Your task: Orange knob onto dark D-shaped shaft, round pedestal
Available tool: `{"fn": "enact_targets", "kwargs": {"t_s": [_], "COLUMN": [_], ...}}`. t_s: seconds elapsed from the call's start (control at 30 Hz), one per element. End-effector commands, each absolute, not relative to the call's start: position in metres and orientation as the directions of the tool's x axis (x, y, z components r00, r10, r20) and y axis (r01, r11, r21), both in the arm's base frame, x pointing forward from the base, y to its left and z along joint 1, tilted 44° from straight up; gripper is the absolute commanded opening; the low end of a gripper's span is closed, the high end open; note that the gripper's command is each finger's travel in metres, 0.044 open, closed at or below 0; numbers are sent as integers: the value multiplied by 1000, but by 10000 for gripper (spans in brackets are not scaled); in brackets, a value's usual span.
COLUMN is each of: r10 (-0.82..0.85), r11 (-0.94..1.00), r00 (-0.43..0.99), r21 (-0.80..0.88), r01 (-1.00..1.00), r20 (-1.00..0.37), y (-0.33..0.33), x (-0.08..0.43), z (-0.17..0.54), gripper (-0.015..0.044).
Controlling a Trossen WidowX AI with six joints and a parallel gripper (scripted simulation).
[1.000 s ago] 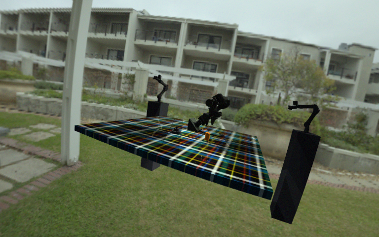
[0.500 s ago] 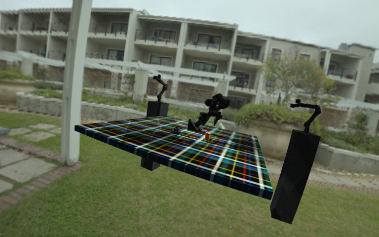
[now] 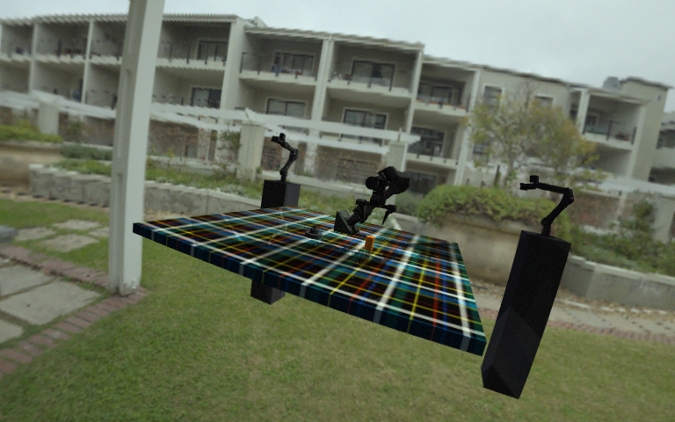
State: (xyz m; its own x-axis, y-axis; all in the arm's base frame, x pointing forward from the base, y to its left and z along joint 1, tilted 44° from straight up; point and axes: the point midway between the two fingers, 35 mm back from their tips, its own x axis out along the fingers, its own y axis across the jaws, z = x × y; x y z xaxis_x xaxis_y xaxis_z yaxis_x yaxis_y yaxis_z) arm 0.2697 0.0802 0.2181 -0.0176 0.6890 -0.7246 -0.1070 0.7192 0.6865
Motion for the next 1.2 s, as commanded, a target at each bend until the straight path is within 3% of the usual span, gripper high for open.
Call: {"fn": "enact_targets", "kwargs": {"t_s": [0.0,1.17], "r10": [693,693], "r11": [719,719], "r00": [-18,-16], "r21": [693,693], "r01": [-56,-57], "r20": [-721,-720], "y": [81,131], "x": [270,270], "z": [218,166], "gripper": [440,440]}}
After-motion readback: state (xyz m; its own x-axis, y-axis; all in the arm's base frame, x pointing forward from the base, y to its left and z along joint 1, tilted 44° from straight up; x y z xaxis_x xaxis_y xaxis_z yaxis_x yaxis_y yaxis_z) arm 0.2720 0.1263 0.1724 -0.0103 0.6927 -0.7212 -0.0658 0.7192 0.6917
